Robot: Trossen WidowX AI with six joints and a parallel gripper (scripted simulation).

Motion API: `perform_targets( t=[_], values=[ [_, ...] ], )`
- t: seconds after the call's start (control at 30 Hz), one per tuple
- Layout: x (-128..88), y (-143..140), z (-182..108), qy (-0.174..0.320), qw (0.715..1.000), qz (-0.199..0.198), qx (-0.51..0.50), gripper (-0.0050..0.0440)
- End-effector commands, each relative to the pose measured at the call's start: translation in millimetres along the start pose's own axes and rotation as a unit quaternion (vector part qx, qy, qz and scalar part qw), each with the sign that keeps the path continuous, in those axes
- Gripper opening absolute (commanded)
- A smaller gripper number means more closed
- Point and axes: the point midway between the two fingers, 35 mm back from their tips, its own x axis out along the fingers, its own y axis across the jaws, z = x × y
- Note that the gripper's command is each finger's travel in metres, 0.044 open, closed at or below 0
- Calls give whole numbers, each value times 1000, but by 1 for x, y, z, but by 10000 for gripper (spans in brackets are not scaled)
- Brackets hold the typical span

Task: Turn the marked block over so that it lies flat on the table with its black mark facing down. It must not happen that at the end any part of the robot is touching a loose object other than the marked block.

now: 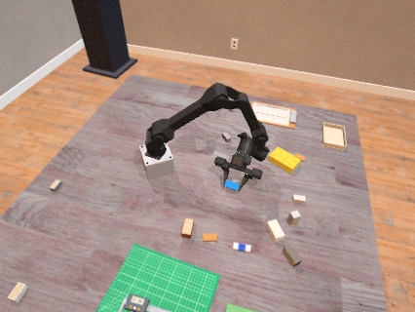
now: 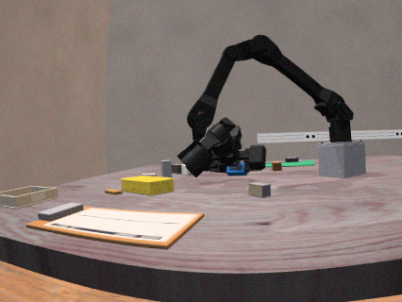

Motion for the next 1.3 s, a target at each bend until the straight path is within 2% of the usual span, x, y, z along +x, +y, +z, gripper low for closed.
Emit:
perform_targets(
  t=[0.0,0.43,1.27],
  values=[
    [-7,9,6,11,1000,9,19,-50],
    [0,6,-4,6,1000,5,10,-50],
    [-4,9,1,10,1000,9,18,-50]
  ],
)
